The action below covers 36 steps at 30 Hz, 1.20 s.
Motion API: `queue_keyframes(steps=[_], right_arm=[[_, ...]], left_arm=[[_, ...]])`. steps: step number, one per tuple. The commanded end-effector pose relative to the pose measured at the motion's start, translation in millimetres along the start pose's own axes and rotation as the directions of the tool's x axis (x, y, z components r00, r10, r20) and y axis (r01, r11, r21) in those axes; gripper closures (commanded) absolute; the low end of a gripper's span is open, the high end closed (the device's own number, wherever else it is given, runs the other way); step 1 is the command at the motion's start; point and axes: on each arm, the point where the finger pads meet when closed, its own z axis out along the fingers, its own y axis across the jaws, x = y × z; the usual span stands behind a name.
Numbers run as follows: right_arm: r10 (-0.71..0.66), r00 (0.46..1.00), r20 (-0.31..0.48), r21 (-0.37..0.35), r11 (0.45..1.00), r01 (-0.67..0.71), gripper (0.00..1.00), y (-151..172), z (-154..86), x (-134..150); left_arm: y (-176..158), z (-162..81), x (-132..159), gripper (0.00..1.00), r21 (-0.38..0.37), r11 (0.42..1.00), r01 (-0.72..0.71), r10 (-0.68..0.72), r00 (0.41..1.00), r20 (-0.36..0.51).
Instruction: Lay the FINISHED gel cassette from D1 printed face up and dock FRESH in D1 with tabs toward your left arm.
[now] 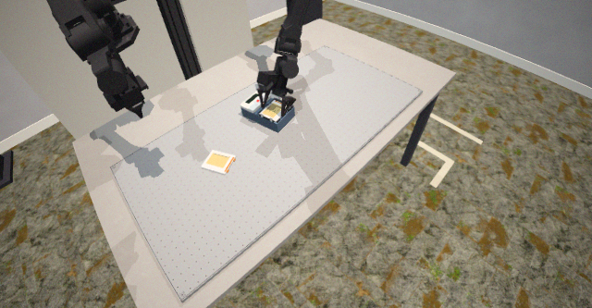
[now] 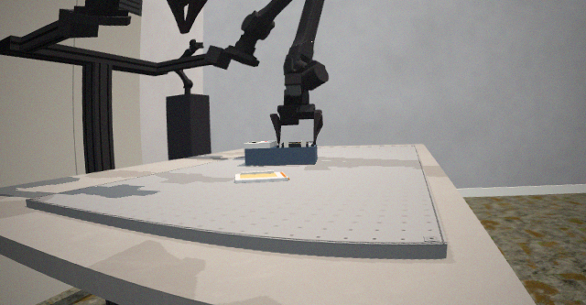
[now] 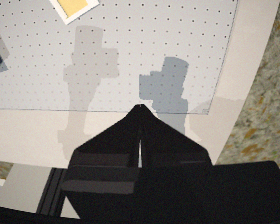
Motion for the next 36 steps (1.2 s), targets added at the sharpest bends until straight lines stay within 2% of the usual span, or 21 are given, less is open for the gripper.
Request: queue_keyframes(steps=[1, 21, 22, 36], right_arm=[[0.022, 0.998, 0.054, 0.009, 1.000, -0.022, 1.00, -6.6, -7.7, -21.3], [0.022, 0.998, 0.054, 0.009, 1.000, -0.022, 1.00, -6.6, -7.7, -21.3], [0.022, 0.998, 0.054, 0.009, 1.000, -0.022, 1.00, -6.6, -7.7, -21.3], [0.022, 0.998, 0.054, 0.009, 1.000, -0.022, 1.00, -6.6, -7.7, -21.3]], left_arm=[[10.1, 3.9, 3.6, 0.02, -0.018, 1.000, -0.001, 0.001, 1.000, 0.009], [10.1, 7.1, 6.0, 0.02, -0.018, 1.000, 0.000, 0.001, 1.000, 0.009], [9.2, 6.5, 5.2, 1.00, -0.004, 1.000, -0.002, 0.002, 1.000, 0.006], [2.2, 1.7, -1.5, 1.00, -0.004, 1.000, -0.002, 0.002, 1.000, 0.006]])
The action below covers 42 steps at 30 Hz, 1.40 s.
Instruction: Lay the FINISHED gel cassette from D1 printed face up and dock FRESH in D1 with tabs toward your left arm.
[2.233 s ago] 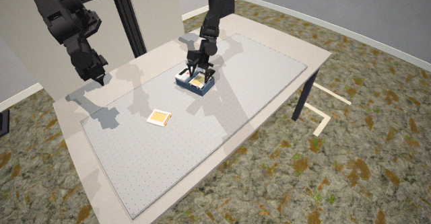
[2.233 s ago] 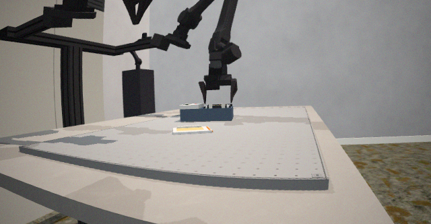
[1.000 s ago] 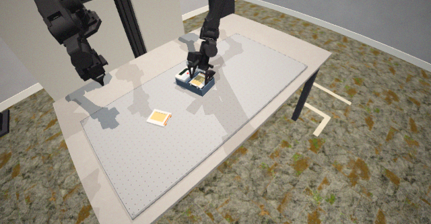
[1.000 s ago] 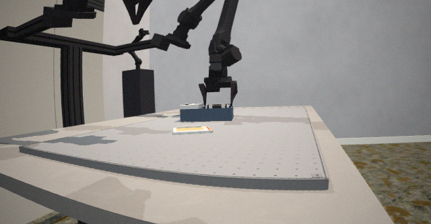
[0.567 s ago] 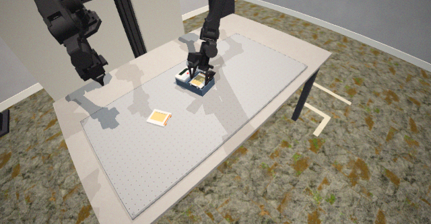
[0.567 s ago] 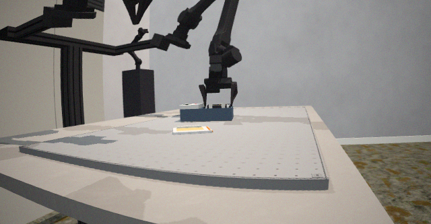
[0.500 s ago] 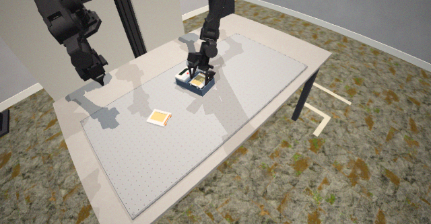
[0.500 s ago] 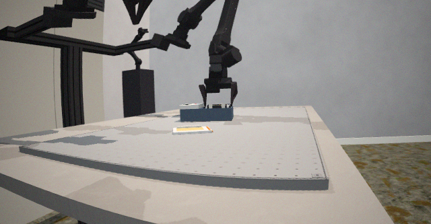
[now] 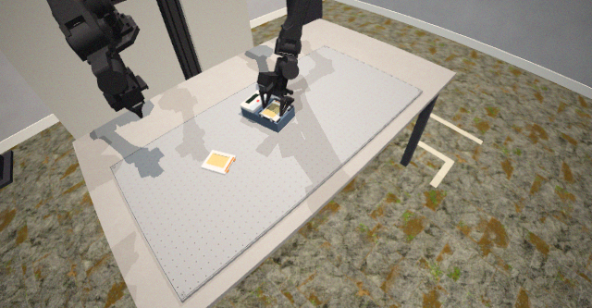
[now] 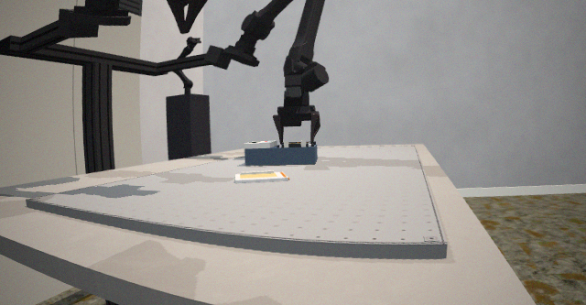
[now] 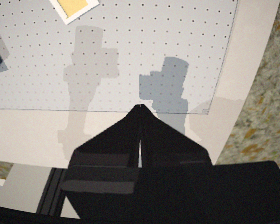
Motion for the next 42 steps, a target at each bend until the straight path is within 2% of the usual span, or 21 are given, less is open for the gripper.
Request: queue_keyframes(steps=[1, 24, 32, 34, 37, 40, 42], right_arm=[[0.022, 0.998, 0.054, 0.009, 1.000, -0.022, 1.00, -7, -8, -21], [0.022, 0.998, 0.054, 0.009, 1.000, -0.022, 1.00, -7, -8, -21], [0.261, 0.965, 0.010, -0.085, 0.962, -0.259, 1.00, 28, 11, -24], [0.261, 0.965, 0.010, -0.085, 0.962, -0.259, 1.00, 28, 11, -24], [0.341, 0.940, -0.001, -0.112, 0.934, -0.339, 1.00, 41, 18, -27], [0.341, 0.940, -0.001, -0.112, 0.934, -0.339, 1.00, 55, 24, -30], [0.394, 0.919, -0.012, -0.129, 0.911, -0.392, 1.00, 64, 28, -32]], left_arm=[[2, -1, -3, 1.00, -0.007, 1.000, -0.002, 0.002, 1.000, 0.003], [2, -1, -4, 1.00, -0.004, 1.000, -0.002, 0.002, 1.000, 0.006], [2, -1, -4, 1.00, -0.004, 1.000, -0.002, 0.002, 1.000, 0.006], [2, -1, -4, 1.00, -0.004, 1.000, -0.002, 0.002, 1.000, 0.006], [2, -1, -4, 1.00, -0.004, 1.000, -0.002, 0.002, 1.000, 0.006], [2, -1, -4, 1.00, -0.004, 1.000, -0.002, 0.002, 1.000, 0.006], [2, -1, -4, 1.00, -0.004, 1.000, -0.002, 0.002, 1.000, 0.006]])
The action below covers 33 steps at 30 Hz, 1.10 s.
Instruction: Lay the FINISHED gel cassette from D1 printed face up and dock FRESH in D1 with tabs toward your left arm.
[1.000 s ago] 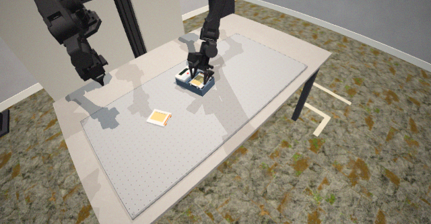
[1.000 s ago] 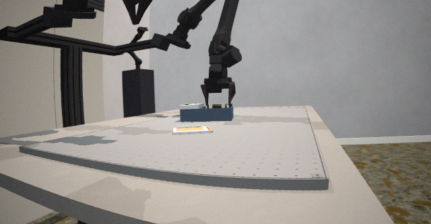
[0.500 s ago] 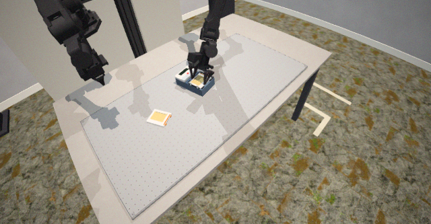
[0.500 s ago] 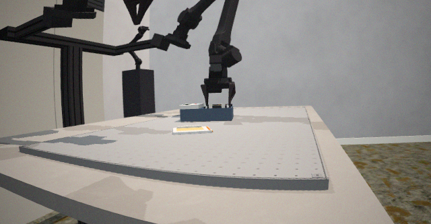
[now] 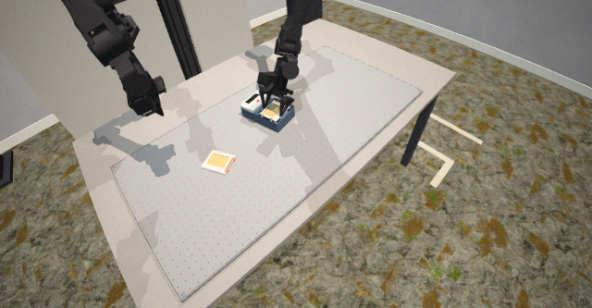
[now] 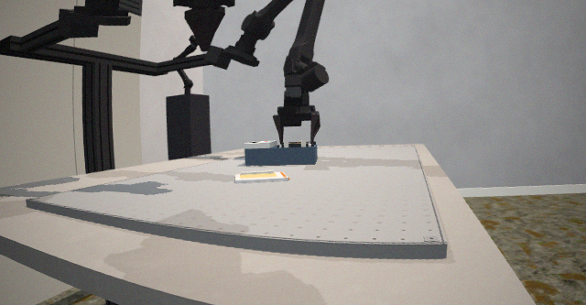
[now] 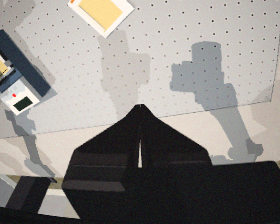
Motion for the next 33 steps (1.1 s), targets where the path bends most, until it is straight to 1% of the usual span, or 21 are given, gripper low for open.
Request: queue_keyframes(steps=[1, 6, 9, 14, 16, 18, 19, 21, 22, 24, 26, 28, 32, 33], right_arm=[[0.101, 0.994, 0.035, -0.019, 0.995, -0.101, 1.00, 21, 8, -19], [0.215, 0.977, 0.017, -0.056, 0.975, -0.214, 1.00, 42, 20, -17], [0.215, 0.977, 0.017, -0.056, 0.975, -0.214, 1.00, 47, 23, -17], [0.324, 0.946, -0.011, -0.087, 0.942, -0.324, 1.00, 68, 35, -13], [0.324, 0.946, -0.011, -0.087, 0.942, -0.324, 1.00, 77, 40, -12], [0.377, 0.926, -0.028, -0.100, 0.920, -0.378, 1.00, 86, 44, -10], [0.377, 0.926, -0.028, -0.100, 0.920, -0.378, 1.00, 90, 47, -9], [0.428, 0.903, -0.048, -0.110, 0.896, -0.431, 1.00, 98, 51, -7], [0.428, 0.903, -0.048, -0.110, 0.896, -0.431, 1.00, 103, 54, -5], [0.477, 0.876, -0.068, -0.117, 0.868, -0.482, 1.00, 111, 58, -3], [0.477, 0.876, -0.068, -0.117, 0.868, -0.482, 1.00, 111, 58, -3], [0.524, 0.847, -0.091, -0.122, 0.838, -0.532, 1.00, 119, 63, 0], [0.524, 0.847, -0.091, -0.122, 0.838, -0.532, 1.00, 136, 72, 7], [0.549, 0.829, -0.103, -0.123, 0.820, -0.559, 1.00, 140, 74, 8]], left_arm=[[2, -1, -4, 1.00, -0.004, 1.000, -0.002, 0.002, 1.000, 0.006], [2, -1, -4, 1.00, -0.004, 1.000, -0.002, 0.002, 1.000, 0.006], [2, -1, -4, 1.00, -0.004, 1.000, -0.002, 0.002, 1.000, 0.006], [2, -1, -4, 1.00, -0.004, 1.000, -0.002, 0.002, 1.000, 0.006], [2, -1, -4, 1.00, -0.004, 1.000, -0.002, 0.002, 1.000, 0.006], [2, -1, -4, 1.00, -0.004, 1.000, -0.002, 0.002, 1.000, 0.006], [2, -1, -4, 1.00, -0.004, 1.000, -0.002, 0.002, 1.000, 0.006], [2, -1, -4, 1.00, -0.004, 1.000, -0.002, 0.002, 1.000, 0.006], [2, -1, -4, 1.00, -0.004, 1.000, -0.002, 0.002, 1.000, 0.006], [2, -1, -4, 1.00, -0.004, 1.000, -0.002, 0.002, 1.000, 0.006], [2, -1, -4, 1.00, -0.004, 1.000, -0.002, 0.002, 1.000, 0.006], [2, -1, -4, 1.00, -0.004, 1.000, -0.002, 0.002, 1.000, 0.006], [2, -1, -4, 1.00, -0.004, 1.000, -0.002, 0.002, 1.000, 0.006], [2, -1, -4, 1.00, -0.004, 1.000, -0.002, 0.002, 1.000, 0.006]])
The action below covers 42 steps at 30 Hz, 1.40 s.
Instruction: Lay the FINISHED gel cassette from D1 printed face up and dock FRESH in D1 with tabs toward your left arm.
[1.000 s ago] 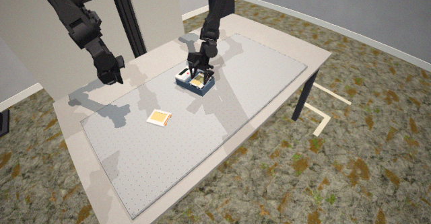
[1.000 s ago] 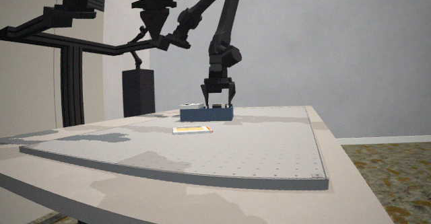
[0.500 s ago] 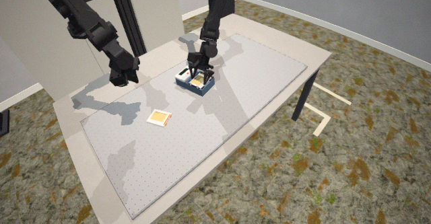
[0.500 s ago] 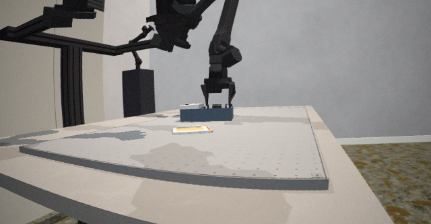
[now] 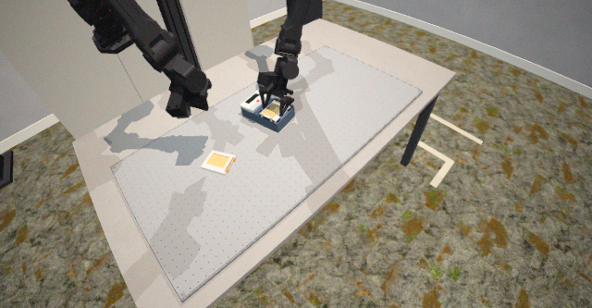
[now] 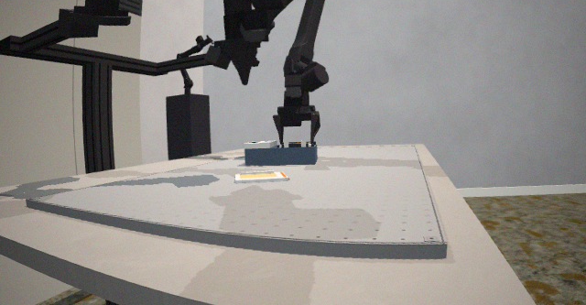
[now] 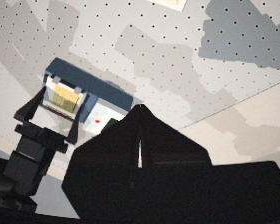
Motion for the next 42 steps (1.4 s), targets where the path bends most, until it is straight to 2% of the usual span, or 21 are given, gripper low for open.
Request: queue_keyframes(steps=[1, 7, 14, 23, 27, 31, 40, 42], right_arm=[[0.096, 0.995, -0.003, -0.031, 0.995, -0.096, 1.00, 22, 12, 8], [0.209, 0.977, -0.042, -0.039, 0.977, -0.210, 1.00, 35, 29, 29], [0.264, 0.963, -0.062, -0.039, 0.963, -0.266, 1.00, 45, 43, 47], [0.423, 0.898, -0.121, -0.020, 0.904, -0.428, 1.00, 59, 67, 83], [0.423, 0.898, -0.121, -0.020, 0.904, -0.428, 1.00, 61, 73, 91], [0.521, 0.839, -0.156, 0.006, 0.850, -0.527, 1.00, 65, 83, 107], [0.521, 0.839, -0.156, 0.006, 0.850, -0.527, 1.00, 74, 106, 145], [0.521, 0.839, -0.156, 0.006, 0.850, -0.527, 1.00, 74, 106, 145]], left_arm=[[2, -1, -4, 1.00, -0.004, 1.000, -0.002, 0.002, 1.000, 0.006], [2, -1, -4, 1.00, -0.004, 1.000, -0.002, 0.002, 1.000, 0.006], [2, -1, -4, 1.00, -0.004, 1.000, -0.002, 0.002, 1.000, 0.006], [2, -1, -4, 1.00, -0.004, 1.000, -0.002, 0.002, 1.000, 0.006], [2, -1, -4, 1.00, -0.004, 1.000, -0.002, 0.002, 1.000, 0.006], [2, -1, -4, 1.00, -0.004, 1.000, -0.002, 0.002, 1.000, 0.006], [2, -1, -4, 1.00, -0.004, 1.000, -0.002, 0.002, 1.000, 0.006], [2, -1, -4, 1.00, -0.004, 1.000, -0.002, 0.002, 1.000, 0.006]])
